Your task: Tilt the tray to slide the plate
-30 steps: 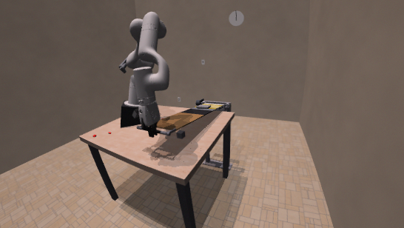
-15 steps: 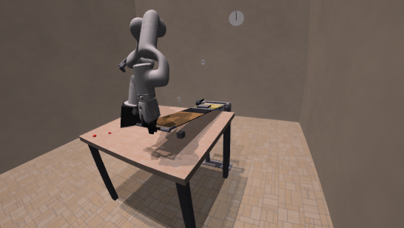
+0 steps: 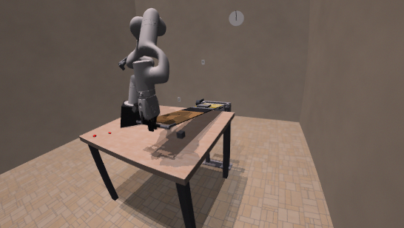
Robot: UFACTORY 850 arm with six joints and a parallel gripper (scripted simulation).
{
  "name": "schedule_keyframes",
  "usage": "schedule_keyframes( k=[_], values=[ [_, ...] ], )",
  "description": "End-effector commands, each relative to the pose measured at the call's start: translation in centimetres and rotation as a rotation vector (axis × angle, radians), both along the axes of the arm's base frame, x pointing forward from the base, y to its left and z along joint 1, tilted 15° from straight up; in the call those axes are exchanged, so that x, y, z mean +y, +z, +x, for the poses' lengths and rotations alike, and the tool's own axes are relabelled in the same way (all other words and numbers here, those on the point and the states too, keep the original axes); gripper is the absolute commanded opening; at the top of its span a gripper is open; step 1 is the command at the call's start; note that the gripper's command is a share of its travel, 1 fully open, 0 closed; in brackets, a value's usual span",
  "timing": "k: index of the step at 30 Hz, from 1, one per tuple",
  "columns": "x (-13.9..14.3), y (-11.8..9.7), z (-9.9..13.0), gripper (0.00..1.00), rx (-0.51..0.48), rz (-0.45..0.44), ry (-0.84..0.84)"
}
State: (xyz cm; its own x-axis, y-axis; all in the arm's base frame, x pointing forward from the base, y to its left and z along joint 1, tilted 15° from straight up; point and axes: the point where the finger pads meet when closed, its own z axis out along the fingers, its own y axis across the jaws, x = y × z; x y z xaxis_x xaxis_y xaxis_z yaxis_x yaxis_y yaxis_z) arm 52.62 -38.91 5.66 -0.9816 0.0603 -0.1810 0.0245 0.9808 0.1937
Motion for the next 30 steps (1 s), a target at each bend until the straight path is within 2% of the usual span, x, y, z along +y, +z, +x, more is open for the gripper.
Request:
schedule_keyframes(
  k=[1,7,10,11,12,13,14,17,23,24,25,28,29,30],
  values=[
    [0.1,-4.9,1.0,0.0,-0.001,-0.003,-0.002],
    [0.1,-4.4,0.9,0.0,-0.001,-0.003,-0.002],
    [-0.1,0.7,-0.1,0.0,-0.001,-0.003,-0.002],
    [-0.1,2.1,-0.3,0.0,-0.001,-0.003,-0.002],
    [-0.1,2.6,-0.4,0.0,-0.001,-0.003,-0.002],
    [-0.1,2.1,-0.3,0.0,-0.001,-0.003,-0.002],
    [-0.1,0.7,-0.1,0.0,-0.001,-0.003,-0.002],
    [0.1,-4.4,0.9,0.0,-0.001,-0.003,-0.002],
    [0.1,-4.9,1.0,0.0,-0.001,-0.003,-0.002],
    [0.1,-4.4,0.9,0.0,-0.001,-0.003,-0.002],
    [0.0,-3.1,0.6,0.0,-0.001,-0.003,-0.002],
    [-0.1,2.1,-0.3,0.0,-0.001,-0.003,-0.002],
    [-0.1,2.6,-0.4,0.0,-0.001,-0.003,-0.002],
    [-0.1,2.1,-0.3,0.0,-0.001,-0.003,-0.002]
  ],
)
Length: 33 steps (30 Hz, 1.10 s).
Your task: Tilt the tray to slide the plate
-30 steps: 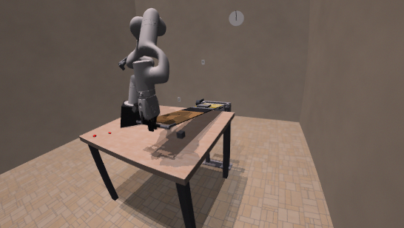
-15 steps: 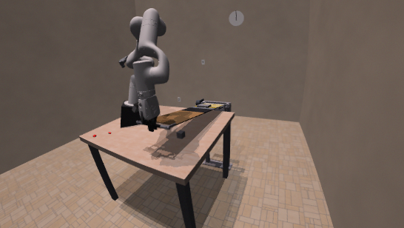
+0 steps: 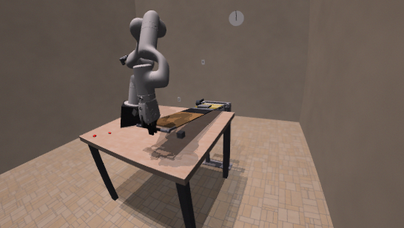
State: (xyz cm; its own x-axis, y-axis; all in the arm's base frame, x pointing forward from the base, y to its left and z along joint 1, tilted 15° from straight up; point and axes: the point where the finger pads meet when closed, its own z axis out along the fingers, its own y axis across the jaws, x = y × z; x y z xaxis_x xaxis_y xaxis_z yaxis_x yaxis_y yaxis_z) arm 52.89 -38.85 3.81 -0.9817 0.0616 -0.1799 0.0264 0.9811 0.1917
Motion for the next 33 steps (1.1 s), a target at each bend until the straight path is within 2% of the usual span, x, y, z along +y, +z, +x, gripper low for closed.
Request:
schedule_keyframes(
  k=[1,4,10,11,14,15,16,17,18,21,27,28,31,32,33],
  values=[
    [-0.2,2.5,-0.4,0.0,-0.002,-0.001,0.0],
    [0.0,-2.6,0.6,0.0,-0.002,-0.001,0.0],
    [0.1,-3.1,0.7,0.0,-0.002,-0.001,0.0],
    [0.0,-2.6,0.6,0.0,-0.002,-0.001,0.0],
    [-0.2,2.5,-0.4,0.0,-0.002,-0.001,0.0],
    [-0.2,3.9,-0.6,0.0,-0.002,-0.001,0.0],
    [-0.2,4.4,-0.7,0.0,-0.002,-0.001,0.0],
    [-0.2,3.9,-0.6,0.0,-0.002,-0.001,0.0],
    [-0.2,2.5,-0.4,0.0,-0.002,-0.001,0.0],
    [0.0,-2.6,0.6,0.0,-0.002,-0.001,0.0],
    [0.1,-3.1,0.7,0.0,-0.002,-0.001,0.0],
    [0.0,-2.6,0.6,0.0,-0.002,-0.001,0.0],
    [-0.2,2.5,-0.4,0.0,-0.002,-0.001,0.0],
    [-0.2,3.9,-0.6,0.0,-0.002,-0.001,0.0],
    [-0.2,4.4,-0.7,0.0,-0.002,-0.001,0.0]
  ],
)
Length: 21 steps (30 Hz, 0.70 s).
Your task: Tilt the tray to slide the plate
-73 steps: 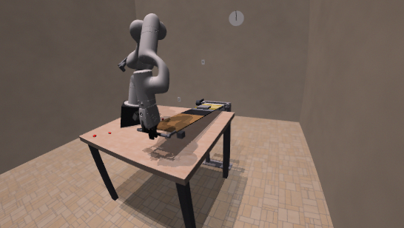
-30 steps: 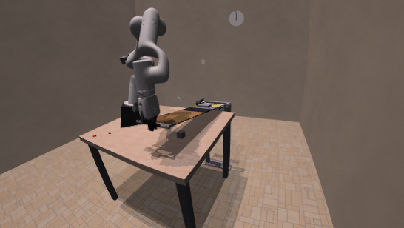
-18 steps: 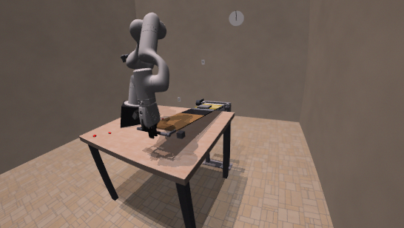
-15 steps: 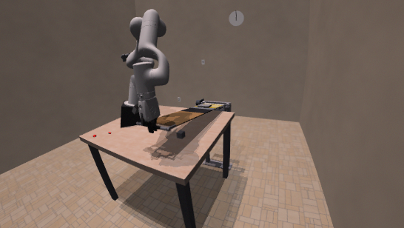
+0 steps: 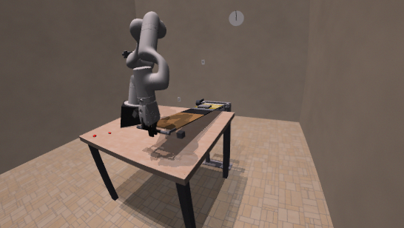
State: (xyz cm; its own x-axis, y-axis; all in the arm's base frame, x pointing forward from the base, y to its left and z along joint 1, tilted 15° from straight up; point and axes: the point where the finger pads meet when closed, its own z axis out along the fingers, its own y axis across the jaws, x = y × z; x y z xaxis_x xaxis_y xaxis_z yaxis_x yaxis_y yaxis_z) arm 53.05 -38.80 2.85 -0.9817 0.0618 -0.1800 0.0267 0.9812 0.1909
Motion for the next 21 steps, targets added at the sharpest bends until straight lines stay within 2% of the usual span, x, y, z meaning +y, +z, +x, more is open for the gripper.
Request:
schedule_keyframes(
  k=[1,4,5,6,12,15,16,17,18,19,21],
  values=[
    [-0.2,4.9,-0.8,0.0,-0.002,-0.001,0.0],
    [-0.1,-0.3,0.2,0.0,-0.002,-0.001,0.0],
    [0.0,-1.6,0.4,0.0,-0.002,-0.001,0.0],
    [0.0,-2.1,0.5,0.0,-0.002,-0.001,0.0],
    [0.0,-1.6,0.4,0.0,-0.002,-0.001,0.0],
    [-0.2,3.5,-0.5,0.0,-0.002,-0.001,0.0],
    [-0.2,4.9,-0.8,0.0,-0.002,-0.001,0.0],
    [-0.2,5.4,-0.9,0.0,-0.002,-0.001,0.0],
    [-0.2,4.9,-0.8,0.0,-0.002,-0.001,0.0],
    [-0.2,3.5,-0.5,0.0,-0.002,-0.001,0.0],
    [-0.1,-0.3,0.2,0.0,-0.002,-0.001,0.0]
  ],
)
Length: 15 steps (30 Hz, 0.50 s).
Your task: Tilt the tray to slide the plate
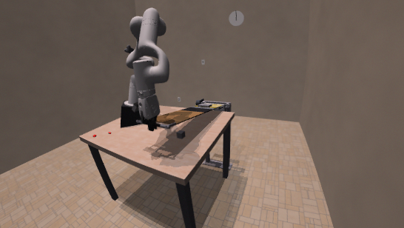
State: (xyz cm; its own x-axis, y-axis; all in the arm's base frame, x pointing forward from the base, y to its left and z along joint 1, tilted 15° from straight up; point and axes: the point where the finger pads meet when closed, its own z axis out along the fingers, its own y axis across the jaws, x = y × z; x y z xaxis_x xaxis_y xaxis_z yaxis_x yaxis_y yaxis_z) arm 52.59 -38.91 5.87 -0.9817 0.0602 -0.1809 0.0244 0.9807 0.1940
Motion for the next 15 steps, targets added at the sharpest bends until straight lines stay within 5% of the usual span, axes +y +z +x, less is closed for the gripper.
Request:
schedule_keyframes(
  k=[1,7,12,15],
  values=[
    [0.1,-4.6,0.9,0.0,-0.001,-0.004,-0.002],
    [0.1,-5.2,1.0,0.0,-0.001,-0.004,-0.002],
    [-0.1,1.8,-0.3,0.0,-0.001,-0.004,-0.002],
    [-0.1,0.5,-0.1,0.0,-0.001,-0.004,-0.002]
  ],
)
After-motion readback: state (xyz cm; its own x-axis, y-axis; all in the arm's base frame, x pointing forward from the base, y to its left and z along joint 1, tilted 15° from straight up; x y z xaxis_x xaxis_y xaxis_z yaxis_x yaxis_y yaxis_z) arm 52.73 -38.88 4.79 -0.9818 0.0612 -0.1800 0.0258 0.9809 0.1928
